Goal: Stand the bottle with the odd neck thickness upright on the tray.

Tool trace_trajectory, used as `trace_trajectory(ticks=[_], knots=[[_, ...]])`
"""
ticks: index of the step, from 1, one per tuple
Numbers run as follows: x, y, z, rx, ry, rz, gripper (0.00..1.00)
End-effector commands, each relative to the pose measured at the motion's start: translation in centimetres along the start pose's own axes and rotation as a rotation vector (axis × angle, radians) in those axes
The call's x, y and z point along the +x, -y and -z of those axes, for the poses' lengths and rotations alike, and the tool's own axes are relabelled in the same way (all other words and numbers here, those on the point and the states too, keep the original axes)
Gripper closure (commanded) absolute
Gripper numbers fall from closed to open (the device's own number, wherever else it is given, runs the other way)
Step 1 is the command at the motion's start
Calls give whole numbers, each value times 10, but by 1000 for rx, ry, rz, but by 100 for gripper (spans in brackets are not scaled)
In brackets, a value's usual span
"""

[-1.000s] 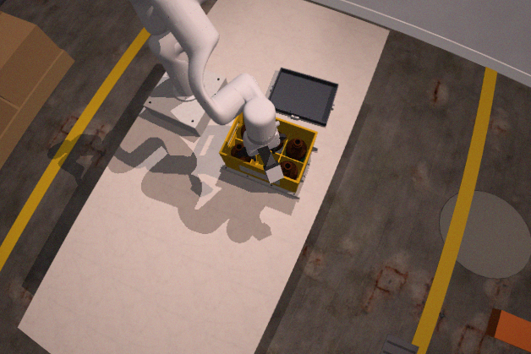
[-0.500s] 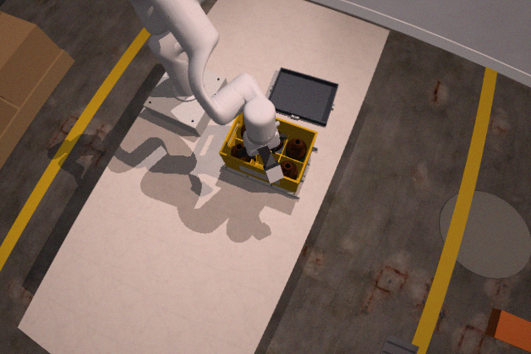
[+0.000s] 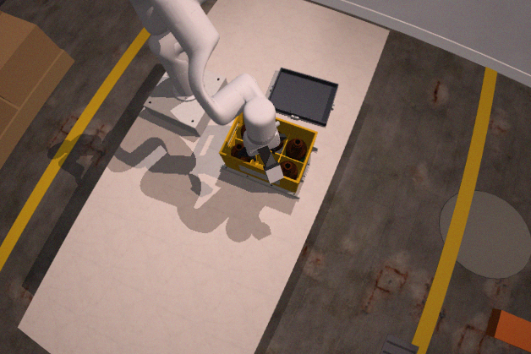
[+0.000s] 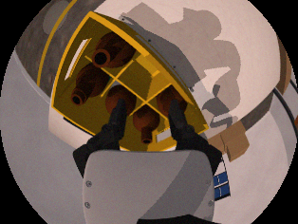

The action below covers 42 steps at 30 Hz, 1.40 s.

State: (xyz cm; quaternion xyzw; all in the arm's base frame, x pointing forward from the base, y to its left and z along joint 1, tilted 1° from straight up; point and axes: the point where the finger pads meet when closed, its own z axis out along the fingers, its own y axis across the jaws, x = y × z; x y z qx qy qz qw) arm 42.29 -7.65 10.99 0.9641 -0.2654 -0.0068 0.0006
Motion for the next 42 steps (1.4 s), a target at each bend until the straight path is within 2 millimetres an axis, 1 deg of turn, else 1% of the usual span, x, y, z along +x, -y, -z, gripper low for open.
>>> trace_trajectory(ticks=[1, 15, 30, 42], knots=[[1, 0, 0, 1, -4, 0, 35], [1, 0, -9, 1, -4, 0, 35], [1, 1, -28, 1, -4, 0, 35], [1, 1, -36, 1, -4, 0, 35]])
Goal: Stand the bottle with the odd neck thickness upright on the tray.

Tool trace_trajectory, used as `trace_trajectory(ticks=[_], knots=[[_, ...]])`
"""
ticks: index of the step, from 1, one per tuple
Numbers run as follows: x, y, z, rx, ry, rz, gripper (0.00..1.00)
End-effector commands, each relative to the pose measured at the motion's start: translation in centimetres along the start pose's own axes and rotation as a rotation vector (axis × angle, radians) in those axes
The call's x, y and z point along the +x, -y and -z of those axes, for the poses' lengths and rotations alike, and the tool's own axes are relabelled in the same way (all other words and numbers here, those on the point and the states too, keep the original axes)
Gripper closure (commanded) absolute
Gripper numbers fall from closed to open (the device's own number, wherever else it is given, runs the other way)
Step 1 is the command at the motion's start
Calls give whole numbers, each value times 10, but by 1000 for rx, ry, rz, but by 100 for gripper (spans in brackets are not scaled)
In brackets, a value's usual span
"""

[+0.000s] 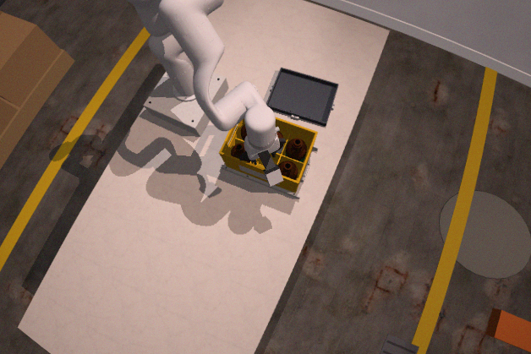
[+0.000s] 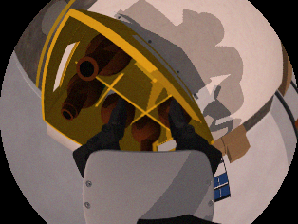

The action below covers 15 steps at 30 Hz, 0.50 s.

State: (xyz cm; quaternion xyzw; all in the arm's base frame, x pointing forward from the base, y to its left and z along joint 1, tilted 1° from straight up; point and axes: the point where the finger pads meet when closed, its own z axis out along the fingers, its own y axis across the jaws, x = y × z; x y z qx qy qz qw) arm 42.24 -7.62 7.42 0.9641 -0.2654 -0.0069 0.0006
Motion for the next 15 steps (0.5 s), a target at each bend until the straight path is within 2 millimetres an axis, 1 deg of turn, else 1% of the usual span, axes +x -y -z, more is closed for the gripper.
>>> trace_trajectory(ticks=[1, 15], knots=[[1, 1, -1, 1, -4, 0, 35], [1, 1, -3, 1, -4, 0, 35]])
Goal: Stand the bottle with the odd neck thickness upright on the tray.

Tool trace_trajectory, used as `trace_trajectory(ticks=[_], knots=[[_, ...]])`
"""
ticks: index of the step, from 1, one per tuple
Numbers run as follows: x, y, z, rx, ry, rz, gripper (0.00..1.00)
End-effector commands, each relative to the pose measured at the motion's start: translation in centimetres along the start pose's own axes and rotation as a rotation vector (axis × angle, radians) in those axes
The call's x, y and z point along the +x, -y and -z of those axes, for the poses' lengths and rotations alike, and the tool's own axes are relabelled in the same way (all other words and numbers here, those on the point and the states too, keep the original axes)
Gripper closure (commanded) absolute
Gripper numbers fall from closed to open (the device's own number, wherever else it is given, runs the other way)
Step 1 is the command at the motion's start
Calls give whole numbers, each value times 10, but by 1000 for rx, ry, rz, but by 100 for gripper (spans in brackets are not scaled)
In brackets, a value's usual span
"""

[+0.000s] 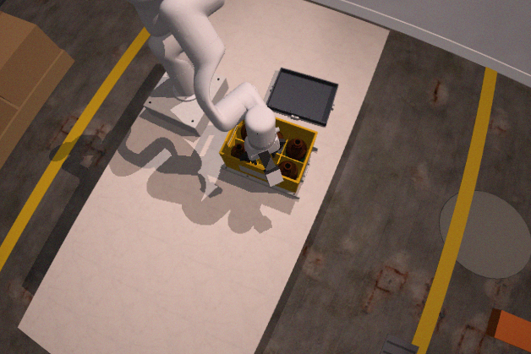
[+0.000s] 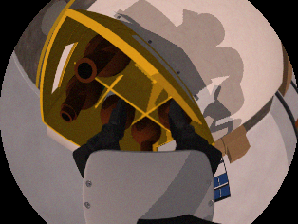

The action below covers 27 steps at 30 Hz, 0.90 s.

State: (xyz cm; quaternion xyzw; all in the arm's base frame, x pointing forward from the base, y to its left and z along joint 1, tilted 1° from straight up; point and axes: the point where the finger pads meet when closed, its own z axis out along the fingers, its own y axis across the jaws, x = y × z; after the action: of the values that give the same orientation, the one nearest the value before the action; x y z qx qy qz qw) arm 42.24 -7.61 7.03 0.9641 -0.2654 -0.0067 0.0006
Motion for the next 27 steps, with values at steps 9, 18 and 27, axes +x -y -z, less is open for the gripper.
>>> trace_trajectory(ticks=[9, 18, 27], knots=[[1, 0, 1, 1, -3, 0, 35], [1, 0, 1, 1, -3, 0, 100], [1, 0, 1, 1, -3, 0, 100]])
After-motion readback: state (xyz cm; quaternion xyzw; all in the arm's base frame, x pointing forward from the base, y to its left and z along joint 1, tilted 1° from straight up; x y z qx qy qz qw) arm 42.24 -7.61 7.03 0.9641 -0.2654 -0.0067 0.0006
